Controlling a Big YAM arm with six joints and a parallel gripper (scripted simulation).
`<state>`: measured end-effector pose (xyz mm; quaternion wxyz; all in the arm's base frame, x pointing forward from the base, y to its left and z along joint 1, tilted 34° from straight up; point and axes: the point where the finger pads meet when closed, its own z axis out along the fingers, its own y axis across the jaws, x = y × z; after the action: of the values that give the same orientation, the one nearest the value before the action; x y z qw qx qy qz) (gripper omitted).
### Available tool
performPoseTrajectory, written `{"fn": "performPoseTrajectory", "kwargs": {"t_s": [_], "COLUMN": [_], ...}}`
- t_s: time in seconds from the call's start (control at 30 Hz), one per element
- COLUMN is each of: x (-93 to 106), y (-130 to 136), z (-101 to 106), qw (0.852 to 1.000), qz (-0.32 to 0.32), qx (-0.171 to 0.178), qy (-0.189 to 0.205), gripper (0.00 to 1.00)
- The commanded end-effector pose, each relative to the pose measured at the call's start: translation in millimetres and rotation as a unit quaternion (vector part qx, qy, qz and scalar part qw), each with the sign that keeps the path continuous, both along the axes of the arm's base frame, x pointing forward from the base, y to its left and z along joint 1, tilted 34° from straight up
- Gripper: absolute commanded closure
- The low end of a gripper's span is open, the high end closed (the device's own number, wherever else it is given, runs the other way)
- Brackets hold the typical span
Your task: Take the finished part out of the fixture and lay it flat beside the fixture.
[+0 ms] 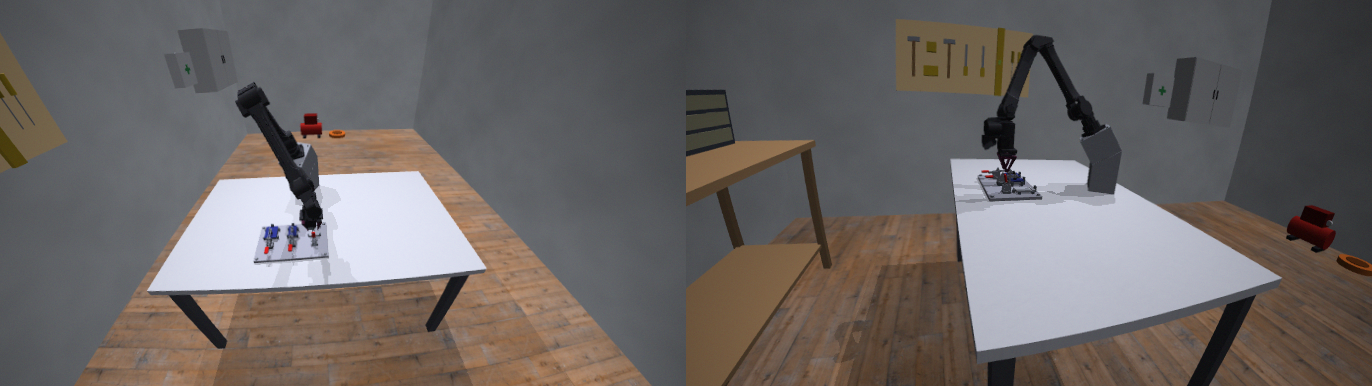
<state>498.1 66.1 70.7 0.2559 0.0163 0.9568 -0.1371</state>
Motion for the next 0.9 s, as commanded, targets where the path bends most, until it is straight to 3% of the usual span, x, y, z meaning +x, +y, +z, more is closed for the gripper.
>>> {"fn": "performPoseTrajectory", "kwargs": {"t_s": [0.0,0.1,0.13,0.87], "x": [11.7,10.4,10.1,12.1], "y": [7.6,7.1,7.0,-1.5], "z": [21.5,20.4,20.0,1.0], "qw": [1.0,1.0,1.0,1.0], "qz": [0.0,0.0,0.0,-0.002], "qx": [0.009,0.008,0.008,0.001], "qy": [-0.03,-0.028,-0.028,-0.011], "gripper": [0.55,0.55,0.08,0.08]}}
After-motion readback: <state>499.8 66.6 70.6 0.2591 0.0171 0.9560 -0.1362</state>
